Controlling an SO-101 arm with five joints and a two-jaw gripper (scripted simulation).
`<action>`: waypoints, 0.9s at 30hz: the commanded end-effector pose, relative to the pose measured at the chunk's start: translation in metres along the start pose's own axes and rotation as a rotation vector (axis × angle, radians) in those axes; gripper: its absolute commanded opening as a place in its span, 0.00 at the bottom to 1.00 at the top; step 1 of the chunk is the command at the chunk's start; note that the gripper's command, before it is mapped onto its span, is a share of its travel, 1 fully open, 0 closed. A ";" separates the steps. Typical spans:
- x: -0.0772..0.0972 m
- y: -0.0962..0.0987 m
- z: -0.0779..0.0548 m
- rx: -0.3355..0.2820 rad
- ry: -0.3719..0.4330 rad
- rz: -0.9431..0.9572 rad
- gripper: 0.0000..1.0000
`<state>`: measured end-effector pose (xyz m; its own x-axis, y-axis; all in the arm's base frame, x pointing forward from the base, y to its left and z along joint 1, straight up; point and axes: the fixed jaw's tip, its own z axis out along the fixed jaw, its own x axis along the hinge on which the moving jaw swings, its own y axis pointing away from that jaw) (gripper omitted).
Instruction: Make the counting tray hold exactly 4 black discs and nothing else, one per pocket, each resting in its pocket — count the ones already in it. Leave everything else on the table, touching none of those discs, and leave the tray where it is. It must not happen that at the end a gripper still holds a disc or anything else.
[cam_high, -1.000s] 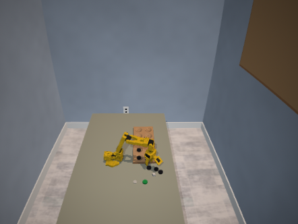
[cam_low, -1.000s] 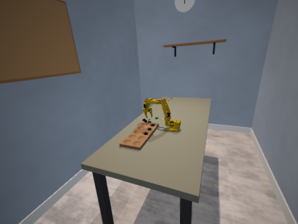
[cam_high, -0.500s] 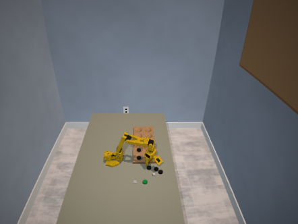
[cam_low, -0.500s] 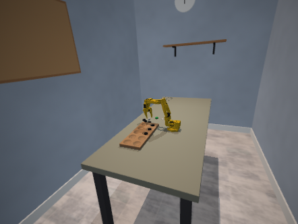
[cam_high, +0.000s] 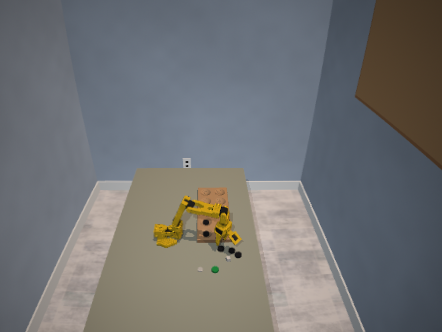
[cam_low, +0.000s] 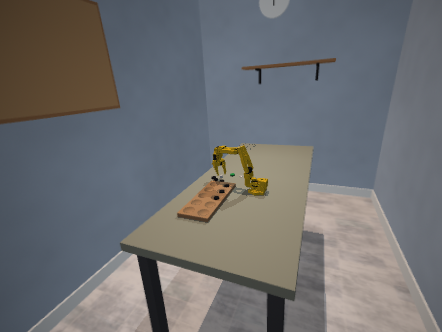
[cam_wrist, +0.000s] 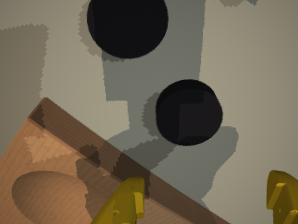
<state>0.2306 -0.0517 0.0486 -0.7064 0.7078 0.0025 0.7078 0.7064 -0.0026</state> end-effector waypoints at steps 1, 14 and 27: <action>-0.007 0.004 -0.012 -0.039 -0.064 0.005 0.24; -0.009 0.005 0.011 -0.039 -0.064 0.005 0.24; -0.008 0.004 0.012 -0.039 -0.064 0.004 0.24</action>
<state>0.2312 -0.0519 0.0234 -0.7064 0.7078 0.0043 0.7078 0.7064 -0.0037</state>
